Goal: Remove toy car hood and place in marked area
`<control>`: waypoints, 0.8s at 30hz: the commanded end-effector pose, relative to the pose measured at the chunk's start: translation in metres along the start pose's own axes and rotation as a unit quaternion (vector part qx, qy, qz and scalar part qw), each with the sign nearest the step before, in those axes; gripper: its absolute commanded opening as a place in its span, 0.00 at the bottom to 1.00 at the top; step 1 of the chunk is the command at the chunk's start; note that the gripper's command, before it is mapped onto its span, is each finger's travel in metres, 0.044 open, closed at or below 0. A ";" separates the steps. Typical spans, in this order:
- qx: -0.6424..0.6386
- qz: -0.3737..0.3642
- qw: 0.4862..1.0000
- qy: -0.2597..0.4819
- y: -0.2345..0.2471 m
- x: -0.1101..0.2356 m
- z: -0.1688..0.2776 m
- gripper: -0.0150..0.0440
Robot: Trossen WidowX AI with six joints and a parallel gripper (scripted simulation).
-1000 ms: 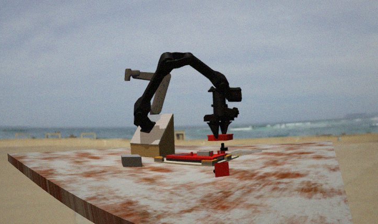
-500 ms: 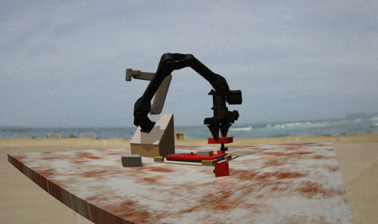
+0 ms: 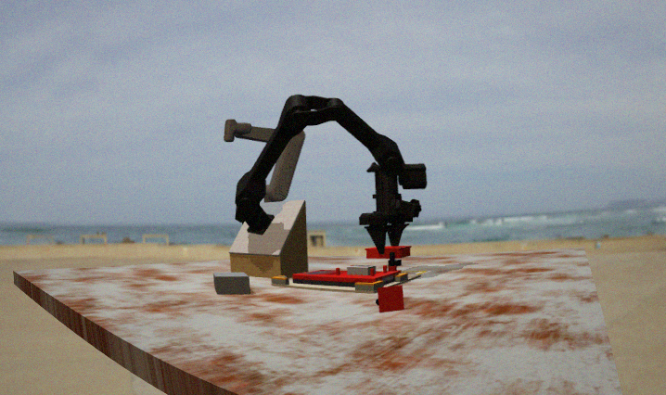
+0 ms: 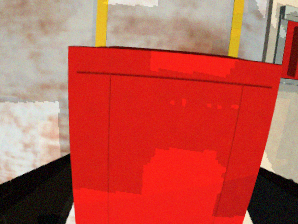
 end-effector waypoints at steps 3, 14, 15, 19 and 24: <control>0.002 0.002 1.000 -0.002 -0.001 -0.005 0.001 0.25; 0.002 0.003 1.000 -0.002 -0.001 -0.014 0.001 0.25; 0.002 0.003 1.000 -0.002 -0.001 -0.015 0.001 0.25; 0.002 0.003 1.000 -0.002 -0.002 -0.018 0.001 0.25; 0.002 0.003 1.000 -0.002 -0.002 -0.022 0.002 0.25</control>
Point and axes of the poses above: the point midway between the two fingers, 35 mm back from their tips, its own x axis back along the fingers, its own y axis across the jaws, z = x × y, the point moved 6 cm from there along x, back along the fingers, and after that the axes turned 12 degrees about -x, right-handed, at the moved point
